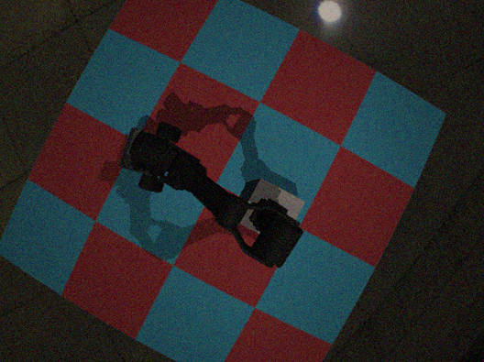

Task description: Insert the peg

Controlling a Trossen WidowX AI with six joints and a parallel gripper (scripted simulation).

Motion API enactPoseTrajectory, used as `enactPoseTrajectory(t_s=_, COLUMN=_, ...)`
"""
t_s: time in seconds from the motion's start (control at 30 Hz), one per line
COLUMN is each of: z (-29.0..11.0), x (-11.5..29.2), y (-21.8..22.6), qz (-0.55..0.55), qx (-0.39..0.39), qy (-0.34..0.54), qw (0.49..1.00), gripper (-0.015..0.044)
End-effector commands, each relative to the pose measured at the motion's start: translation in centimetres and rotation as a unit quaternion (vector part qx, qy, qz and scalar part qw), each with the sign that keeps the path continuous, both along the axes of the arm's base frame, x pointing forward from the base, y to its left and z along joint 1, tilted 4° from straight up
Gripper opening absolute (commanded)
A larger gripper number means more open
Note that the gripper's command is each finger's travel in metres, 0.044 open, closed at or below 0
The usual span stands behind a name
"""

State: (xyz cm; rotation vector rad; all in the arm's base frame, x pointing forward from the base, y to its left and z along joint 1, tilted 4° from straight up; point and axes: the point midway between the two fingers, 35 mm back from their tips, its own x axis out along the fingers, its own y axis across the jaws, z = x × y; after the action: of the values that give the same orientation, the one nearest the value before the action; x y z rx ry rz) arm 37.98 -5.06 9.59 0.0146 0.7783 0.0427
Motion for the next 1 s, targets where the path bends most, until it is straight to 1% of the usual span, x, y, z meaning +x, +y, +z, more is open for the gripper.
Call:
enactPoseTrajectory(t_s=0.0, z=-0.04, x=-0.07, y=-0.01, qz=0.000, qx=0.000, qy=0.001, qw=1.000, gripper=0.0000)
enactPoseTrajectory(t_s=0.97, z=-0.62, x=0.89, y=-0.05, qz=0.000, qx=0.000, qy=0.001, qw=1.000, gripper=0.0000)
